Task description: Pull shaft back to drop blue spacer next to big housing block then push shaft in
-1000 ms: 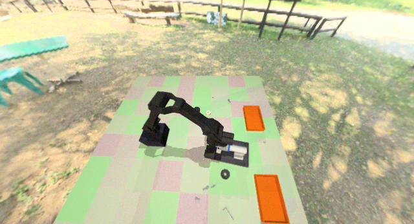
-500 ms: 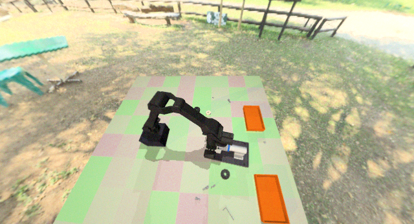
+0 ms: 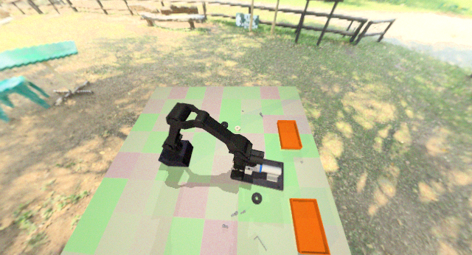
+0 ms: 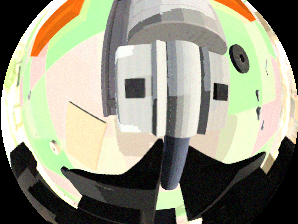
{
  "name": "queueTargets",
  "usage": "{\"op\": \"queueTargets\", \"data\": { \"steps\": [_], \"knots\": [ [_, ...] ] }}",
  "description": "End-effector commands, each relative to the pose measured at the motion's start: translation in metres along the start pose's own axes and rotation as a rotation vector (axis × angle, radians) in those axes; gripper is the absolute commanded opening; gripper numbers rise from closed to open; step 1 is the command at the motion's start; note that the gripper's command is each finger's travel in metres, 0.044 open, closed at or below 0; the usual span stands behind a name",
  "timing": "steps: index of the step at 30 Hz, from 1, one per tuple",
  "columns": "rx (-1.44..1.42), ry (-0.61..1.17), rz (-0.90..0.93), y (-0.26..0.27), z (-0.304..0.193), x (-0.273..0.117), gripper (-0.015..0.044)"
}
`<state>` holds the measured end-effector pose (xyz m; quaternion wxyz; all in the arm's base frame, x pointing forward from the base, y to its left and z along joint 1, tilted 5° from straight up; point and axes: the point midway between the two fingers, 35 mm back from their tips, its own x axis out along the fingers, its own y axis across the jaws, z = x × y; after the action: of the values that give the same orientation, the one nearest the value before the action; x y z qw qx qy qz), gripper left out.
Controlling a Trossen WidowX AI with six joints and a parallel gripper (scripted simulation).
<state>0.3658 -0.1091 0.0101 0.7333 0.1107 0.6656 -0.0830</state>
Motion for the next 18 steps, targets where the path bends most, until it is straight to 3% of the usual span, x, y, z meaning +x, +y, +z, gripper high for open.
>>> {"op": "queueTargets", "data": {
  "steps": [1, 18],
  "knots": [
    [-0.001, 0.002, 0.002, 0.0002, -0.0044, 0.0001, 0.0],
    [-0.001, 0.002, 0.002, 0.0002, -0.0054, 0.0001, 0.0]
  ]
}}
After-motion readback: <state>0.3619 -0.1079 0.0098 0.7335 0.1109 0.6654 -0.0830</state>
